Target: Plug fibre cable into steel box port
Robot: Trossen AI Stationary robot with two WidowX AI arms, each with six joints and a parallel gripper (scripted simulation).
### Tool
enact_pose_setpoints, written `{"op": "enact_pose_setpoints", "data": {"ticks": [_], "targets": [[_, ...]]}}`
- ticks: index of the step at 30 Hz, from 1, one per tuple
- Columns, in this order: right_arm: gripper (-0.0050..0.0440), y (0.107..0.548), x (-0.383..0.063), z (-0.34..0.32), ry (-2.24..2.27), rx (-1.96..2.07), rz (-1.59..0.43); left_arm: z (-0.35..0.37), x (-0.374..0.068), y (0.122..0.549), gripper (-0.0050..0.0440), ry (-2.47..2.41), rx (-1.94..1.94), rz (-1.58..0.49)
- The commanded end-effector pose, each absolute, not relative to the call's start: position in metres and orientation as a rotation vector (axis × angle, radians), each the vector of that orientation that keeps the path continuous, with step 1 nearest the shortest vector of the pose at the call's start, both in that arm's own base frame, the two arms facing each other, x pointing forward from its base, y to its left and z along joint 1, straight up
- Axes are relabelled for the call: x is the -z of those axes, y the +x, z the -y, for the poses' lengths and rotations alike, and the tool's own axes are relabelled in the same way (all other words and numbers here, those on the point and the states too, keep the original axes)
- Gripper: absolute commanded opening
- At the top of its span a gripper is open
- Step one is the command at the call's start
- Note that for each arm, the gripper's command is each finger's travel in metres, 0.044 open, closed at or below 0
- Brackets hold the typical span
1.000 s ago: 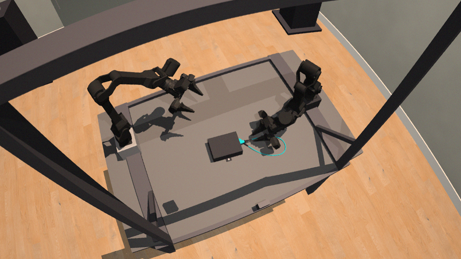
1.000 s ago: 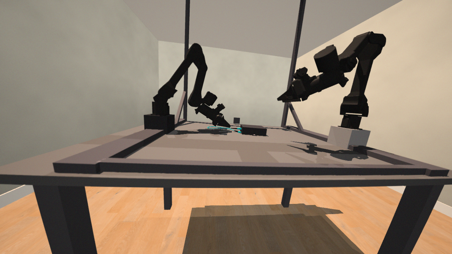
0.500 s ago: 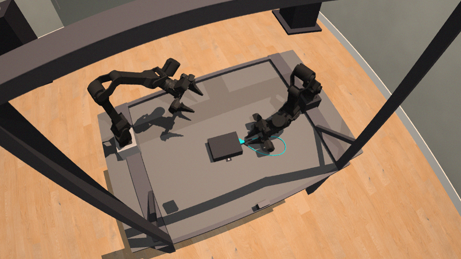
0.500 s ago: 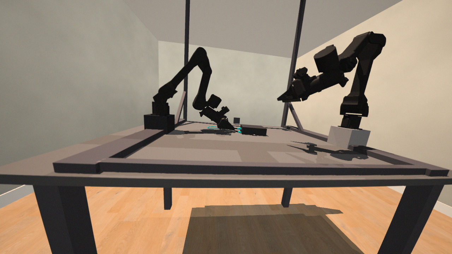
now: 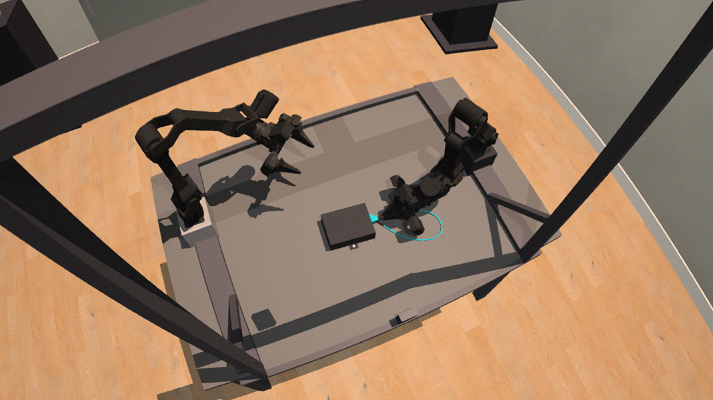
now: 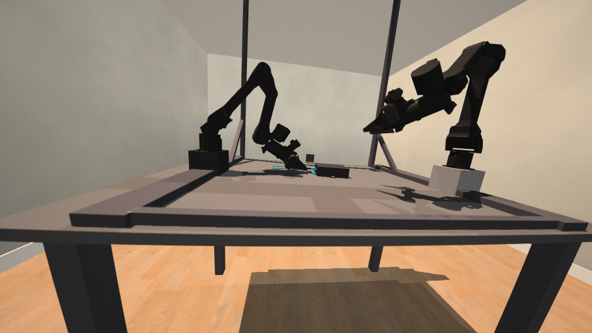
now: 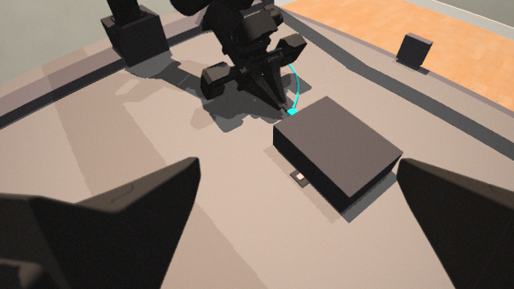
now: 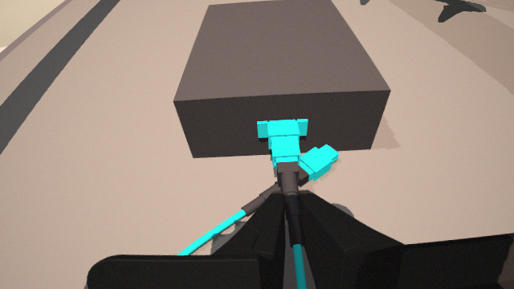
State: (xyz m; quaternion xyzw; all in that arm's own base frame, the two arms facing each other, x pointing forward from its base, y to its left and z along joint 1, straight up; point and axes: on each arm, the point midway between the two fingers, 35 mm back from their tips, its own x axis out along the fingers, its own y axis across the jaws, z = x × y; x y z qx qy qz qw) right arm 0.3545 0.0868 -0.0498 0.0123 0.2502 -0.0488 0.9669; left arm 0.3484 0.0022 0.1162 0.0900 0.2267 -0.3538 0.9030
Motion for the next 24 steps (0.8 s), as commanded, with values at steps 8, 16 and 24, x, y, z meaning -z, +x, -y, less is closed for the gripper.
{"op": "enact_pose_setpoints", "data": {"ticks": [8, 16, 24], "targets": [[0.0000, 0.355, 0.047, -0.087, 0.029, 0.098, -0.498, -0.003, -0.123, 0.351, 0.0440, 0.200, 0.728, -0.452], [-0.0004, 0.360, 0.042, -0.088, 0.035, 0.096, -0.485, -0.003, -0.123, 0.351, 0.0440, 0.200, 0.728, -0.452], [-0.0028, 0.368, 0.033, -0.088, 0.037, 0.093, -0.477, -0.003, -0.123, 0.351, 0.0440, 0.200, 0.728, -0.452]]}}
